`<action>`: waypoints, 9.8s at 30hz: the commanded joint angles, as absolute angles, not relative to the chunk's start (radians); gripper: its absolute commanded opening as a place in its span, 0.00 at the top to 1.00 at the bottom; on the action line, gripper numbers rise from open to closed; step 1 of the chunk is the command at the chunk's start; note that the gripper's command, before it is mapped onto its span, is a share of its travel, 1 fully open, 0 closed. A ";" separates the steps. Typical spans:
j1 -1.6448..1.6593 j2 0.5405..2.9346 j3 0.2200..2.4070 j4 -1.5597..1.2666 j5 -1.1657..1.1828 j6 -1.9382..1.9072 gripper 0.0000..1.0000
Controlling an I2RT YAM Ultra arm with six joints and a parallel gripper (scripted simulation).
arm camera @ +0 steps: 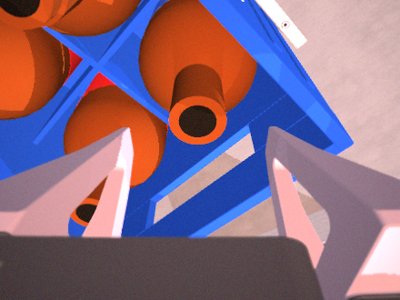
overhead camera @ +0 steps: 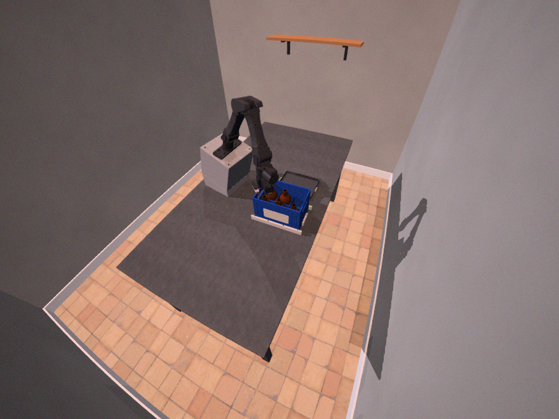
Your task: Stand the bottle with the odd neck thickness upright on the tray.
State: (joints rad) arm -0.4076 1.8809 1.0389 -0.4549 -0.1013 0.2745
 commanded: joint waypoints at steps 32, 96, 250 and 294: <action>-0.393 1.942 1.044 -0.334 -0.091 0.287 0.39; -0.395 1.969 1.047 -0.326 -0.090 0.286 0.39; -0.429 1.743 1.086 -0.585 -0.103 0.259 0.39; -0.433 1.712 1.100 -0.626 -0.106 0.258 1.00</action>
State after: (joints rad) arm -0.4191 1.7481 1.0702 -0.6205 -0.1017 0.2615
